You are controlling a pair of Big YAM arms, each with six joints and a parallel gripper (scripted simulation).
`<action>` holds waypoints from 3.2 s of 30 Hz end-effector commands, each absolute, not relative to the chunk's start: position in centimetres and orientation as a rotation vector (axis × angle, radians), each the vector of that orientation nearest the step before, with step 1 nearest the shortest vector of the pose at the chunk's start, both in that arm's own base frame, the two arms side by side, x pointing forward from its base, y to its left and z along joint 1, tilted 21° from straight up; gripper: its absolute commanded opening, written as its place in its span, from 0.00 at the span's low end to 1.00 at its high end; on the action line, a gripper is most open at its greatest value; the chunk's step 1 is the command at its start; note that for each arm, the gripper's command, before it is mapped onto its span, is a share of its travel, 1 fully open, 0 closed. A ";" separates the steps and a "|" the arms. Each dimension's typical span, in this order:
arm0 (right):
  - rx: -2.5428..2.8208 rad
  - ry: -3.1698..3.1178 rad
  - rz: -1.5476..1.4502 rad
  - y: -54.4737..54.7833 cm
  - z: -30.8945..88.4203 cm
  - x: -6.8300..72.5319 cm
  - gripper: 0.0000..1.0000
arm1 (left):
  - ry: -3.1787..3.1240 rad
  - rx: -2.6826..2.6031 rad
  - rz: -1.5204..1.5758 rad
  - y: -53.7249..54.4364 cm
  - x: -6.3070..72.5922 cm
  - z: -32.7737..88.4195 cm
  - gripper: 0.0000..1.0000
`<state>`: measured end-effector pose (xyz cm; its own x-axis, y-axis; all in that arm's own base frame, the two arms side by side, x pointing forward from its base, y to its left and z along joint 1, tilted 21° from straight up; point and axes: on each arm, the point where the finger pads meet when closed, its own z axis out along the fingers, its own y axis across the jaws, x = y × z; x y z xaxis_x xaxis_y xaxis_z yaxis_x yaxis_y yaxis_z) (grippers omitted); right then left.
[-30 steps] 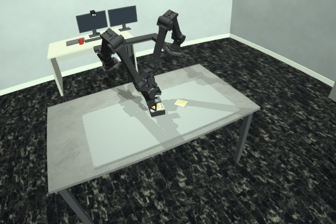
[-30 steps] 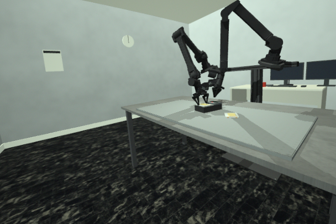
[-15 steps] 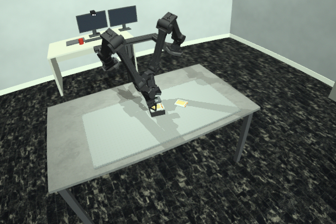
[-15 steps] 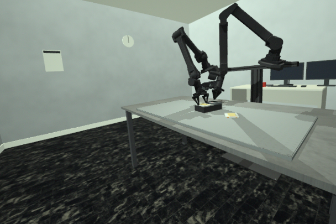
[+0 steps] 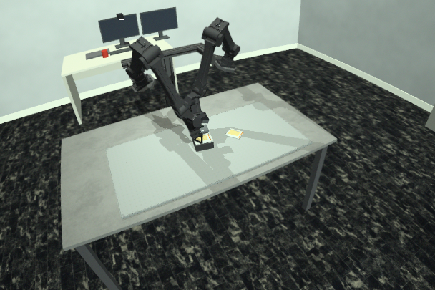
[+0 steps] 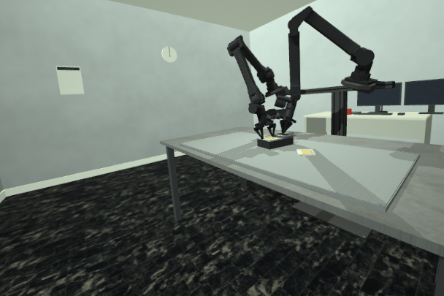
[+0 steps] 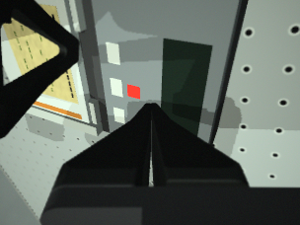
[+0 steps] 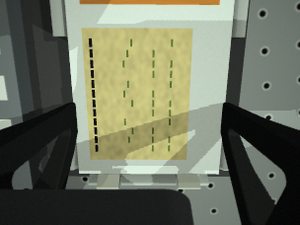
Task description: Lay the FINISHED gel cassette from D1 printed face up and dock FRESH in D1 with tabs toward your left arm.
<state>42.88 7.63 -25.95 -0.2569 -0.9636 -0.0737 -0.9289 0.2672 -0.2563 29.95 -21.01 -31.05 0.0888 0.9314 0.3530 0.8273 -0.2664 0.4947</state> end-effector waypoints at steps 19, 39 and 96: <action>-1.764 2.314 -0.239 7.8 -25.7 43.1 0.00 | 1.788 2.182 0.921 -21.0 30.3 -31.5 0.00; -1.764 2.314 -0.239 7.8 -25.7 43.1 0.00 | 1.788 2.182 0.921 -21.0 30.3 -31.5 0.00; -1.764 2.314 -0.239 7.8 -25.7 43.1 0.00 | 1.788 2.182 0.921 -19.8 29.8 -33.2 0.00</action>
